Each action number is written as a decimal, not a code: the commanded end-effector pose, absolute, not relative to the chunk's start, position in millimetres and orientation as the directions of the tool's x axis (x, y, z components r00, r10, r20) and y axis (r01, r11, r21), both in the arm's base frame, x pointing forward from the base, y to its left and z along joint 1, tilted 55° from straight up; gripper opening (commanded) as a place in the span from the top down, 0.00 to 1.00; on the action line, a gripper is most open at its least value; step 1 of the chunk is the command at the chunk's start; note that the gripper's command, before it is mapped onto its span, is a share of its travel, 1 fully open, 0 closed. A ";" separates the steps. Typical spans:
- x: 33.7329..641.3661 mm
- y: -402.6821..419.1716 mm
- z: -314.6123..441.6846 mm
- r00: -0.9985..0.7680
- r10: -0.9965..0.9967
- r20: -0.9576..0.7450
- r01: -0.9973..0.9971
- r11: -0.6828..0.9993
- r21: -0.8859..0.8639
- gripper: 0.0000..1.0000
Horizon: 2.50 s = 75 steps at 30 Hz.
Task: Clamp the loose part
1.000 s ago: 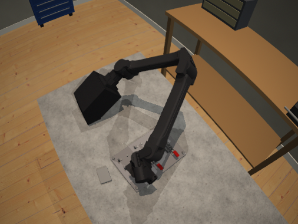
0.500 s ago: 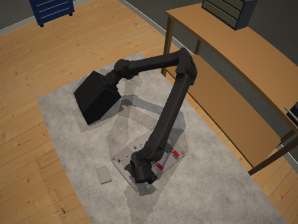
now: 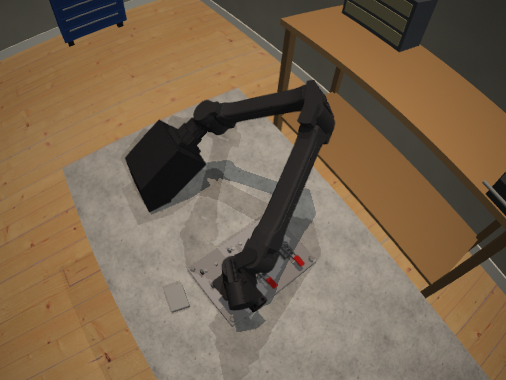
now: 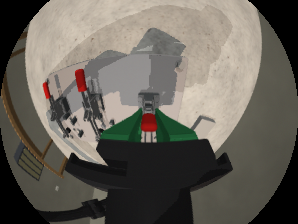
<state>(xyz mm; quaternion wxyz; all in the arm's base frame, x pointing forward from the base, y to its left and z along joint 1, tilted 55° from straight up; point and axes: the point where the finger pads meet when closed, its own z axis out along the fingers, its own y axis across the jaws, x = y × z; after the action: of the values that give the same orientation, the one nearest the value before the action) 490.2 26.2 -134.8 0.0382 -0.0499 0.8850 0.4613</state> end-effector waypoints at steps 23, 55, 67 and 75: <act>478.4 11.5 -128.2 -0.993 -0.032 -0.110 -0.109 0.575 0.811 1.00; 473.9 25.7 -137.2 -0.994 -0.057 -0.096 -0.111 0.568 0.816 0.55; 473.9 25.7 -137.2 -0.994 -0.057 -0.096 -0.111 0.568 0.816 0.55; 482.8 6.6 -124.5 -0.992 -0.033 -0.118 -0.115 0.577 0.809 0.55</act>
<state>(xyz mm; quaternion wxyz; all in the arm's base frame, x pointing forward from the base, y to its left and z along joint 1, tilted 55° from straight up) 477.1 24.7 -135.8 0.0296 -0.0449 0.8850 0.4625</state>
